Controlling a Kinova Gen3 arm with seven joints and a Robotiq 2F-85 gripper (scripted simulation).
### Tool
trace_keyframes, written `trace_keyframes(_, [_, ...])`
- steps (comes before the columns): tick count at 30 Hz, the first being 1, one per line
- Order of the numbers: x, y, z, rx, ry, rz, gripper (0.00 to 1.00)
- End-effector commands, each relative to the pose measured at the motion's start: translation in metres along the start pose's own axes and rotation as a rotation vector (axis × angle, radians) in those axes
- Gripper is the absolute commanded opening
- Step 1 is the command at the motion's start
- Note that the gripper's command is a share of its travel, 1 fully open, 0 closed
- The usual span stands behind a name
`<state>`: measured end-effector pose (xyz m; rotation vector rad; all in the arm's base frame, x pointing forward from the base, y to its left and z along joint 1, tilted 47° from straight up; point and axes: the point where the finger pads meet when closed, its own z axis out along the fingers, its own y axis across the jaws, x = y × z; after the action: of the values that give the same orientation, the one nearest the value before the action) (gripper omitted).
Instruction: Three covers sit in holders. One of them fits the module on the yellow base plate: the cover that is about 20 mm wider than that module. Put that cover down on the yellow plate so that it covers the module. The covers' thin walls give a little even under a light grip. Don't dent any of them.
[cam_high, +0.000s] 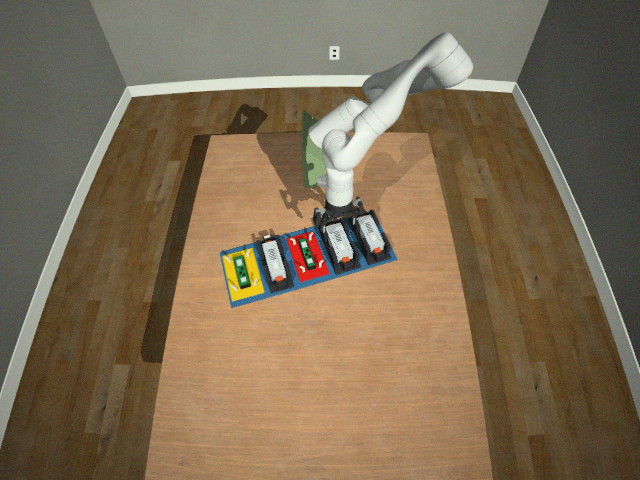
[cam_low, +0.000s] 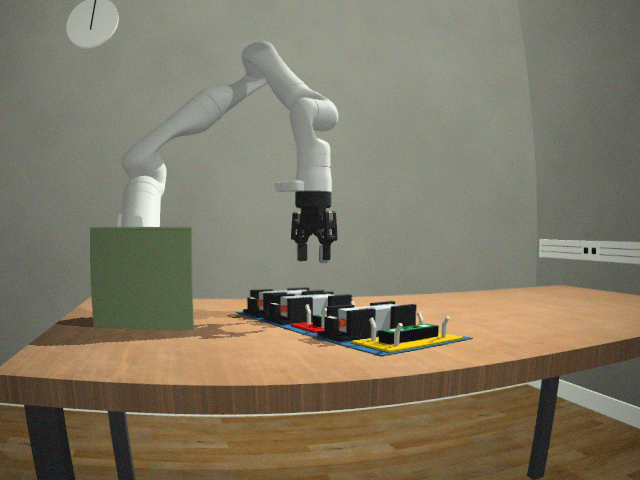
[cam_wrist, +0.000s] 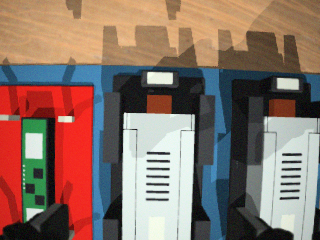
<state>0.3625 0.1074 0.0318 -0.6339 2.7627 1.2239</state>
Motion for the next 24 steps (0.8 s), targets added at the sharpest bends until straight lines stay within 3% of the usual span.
trace_keyframes(1, [-0.0002,0.0009,-0.0007,0.001,-0.001,0.000,1.00])
trace_keyframes(24, [-0.0001,0.0052,0.0051,0.001,-0.001,0.000,1.00])
